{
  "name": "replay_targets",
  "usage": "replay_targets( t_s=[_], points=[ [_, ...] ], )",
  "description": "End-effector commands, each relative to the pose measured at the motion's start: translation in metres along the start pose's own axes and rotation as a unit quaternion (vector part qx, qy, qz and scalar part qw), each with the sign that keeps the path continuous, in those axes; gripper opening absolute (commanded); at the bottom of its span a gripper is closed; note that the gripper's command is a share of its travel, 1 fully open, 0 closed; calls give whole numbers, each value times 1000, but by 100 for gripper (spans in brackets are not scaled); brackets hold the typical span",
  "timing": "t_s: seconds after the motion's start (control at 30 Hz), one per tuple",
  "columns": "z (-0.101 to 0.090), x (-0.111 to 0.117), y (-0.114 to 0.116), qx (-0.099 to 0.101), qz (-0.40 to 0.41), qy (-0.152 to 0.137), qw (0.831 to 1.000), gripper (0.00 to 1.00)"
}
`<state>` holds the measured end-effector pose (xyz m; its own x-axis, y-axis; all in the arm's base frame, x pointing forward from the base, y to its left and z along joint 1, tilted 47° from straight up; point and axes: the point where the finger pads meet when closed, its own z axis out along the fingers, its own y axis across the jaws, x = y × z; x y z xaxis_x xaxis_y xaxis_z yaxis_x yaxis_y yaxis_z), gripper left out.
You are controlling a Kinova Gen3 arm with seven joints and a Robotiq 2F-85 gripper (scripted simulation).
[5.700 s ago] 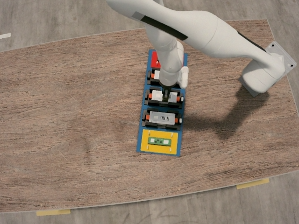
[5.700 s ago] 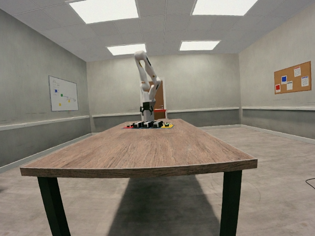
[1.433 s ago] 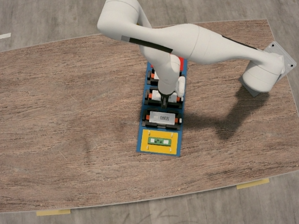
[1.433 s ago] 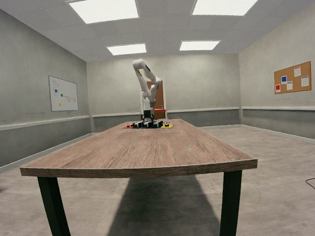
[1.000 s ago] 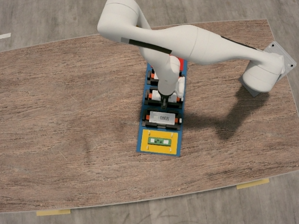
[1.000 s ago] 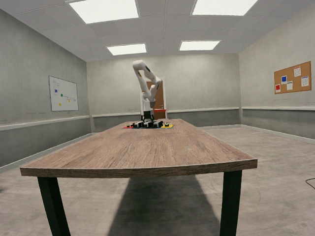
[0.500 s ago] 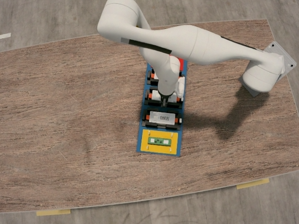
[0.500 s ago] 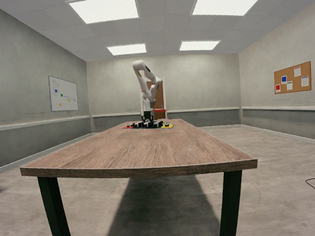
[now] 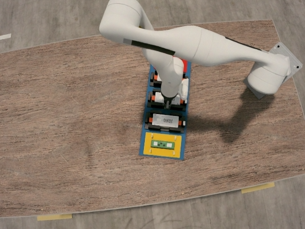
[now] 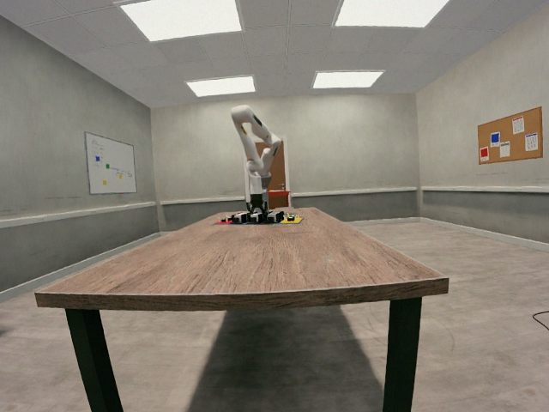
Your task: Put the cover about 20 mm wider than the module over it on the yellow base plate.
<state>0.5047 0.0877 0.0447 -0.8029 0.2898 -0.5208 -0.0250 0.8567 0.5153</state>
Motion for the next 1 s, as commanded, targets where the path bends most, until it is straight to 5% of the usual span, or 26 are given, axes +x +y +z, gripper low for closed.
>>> replay_targets(
  t_s=[0.0,0.33,0.37,0.97],
  points=[
    [0,0,0,0,0,0,1000,70],
    [0,0,0,0,0,0,1000,70],
    [0,0,0,0,0,0,1000,0],
    [0,0,0,0,0,0,1000,0]
  ],
)
